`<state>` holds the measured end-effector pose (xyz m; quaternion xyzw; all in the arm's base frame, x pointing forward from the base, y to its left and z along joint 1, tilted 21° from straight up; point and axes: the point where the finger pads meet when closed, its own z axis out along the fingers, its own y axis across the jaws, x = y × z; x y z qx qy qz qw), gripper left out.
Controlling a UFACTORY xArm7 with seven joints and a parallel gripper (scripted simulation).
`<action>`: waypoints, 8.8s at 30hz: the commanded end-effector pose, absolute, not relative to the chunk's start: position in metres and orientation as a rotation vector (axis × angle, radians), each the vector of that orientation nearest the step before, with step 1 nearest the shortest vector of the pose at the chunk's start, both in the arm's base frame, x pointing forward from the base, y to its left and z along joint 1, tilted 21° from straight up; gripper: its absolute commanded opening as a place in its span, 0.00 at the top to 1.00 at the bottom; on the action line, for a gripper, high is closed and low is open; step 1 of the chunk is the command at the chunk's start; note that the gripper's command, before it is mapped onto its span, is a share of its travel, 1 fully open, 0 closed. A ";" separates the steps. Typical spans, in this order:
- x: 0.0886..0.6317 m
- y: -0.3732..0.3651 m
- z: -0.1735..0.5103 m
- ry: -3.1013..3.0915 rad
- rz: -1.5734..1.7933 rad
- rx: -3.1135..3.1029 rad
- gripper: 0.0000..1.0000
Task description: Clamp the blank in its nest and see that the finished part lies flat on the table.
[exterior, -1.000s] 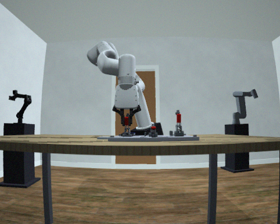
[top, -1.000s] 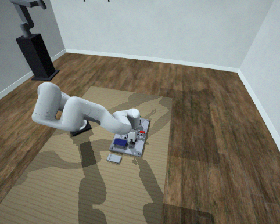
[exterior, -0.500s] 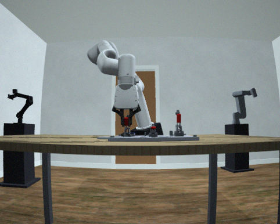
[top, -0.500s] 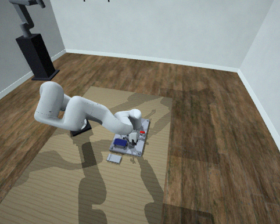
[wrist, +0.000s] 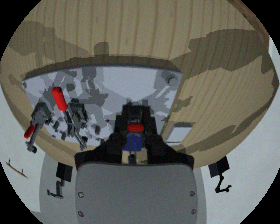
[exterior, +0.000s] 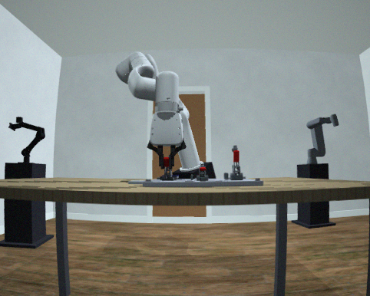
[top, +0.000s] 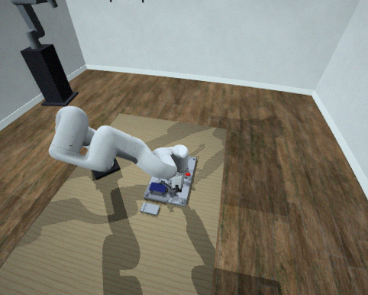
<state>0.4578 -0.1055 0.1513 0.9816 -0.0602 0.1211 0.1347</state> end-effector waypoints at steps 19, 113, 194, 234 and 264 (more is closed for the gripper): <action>0.475 -0.110 0.144 -0.173 0.359 2.844 1.00; 0.485 -0.114 0.132 -0.173 0.359 2.844 0.53; 0.473 -0.100 0.178 -0.173 0.359 2.844 1.00; 0.469 -0.098 0.186 -0.173 0.359 2.844 1.00; 0.471 -0.100 0.180 -0.173 0.359 2.844 1.00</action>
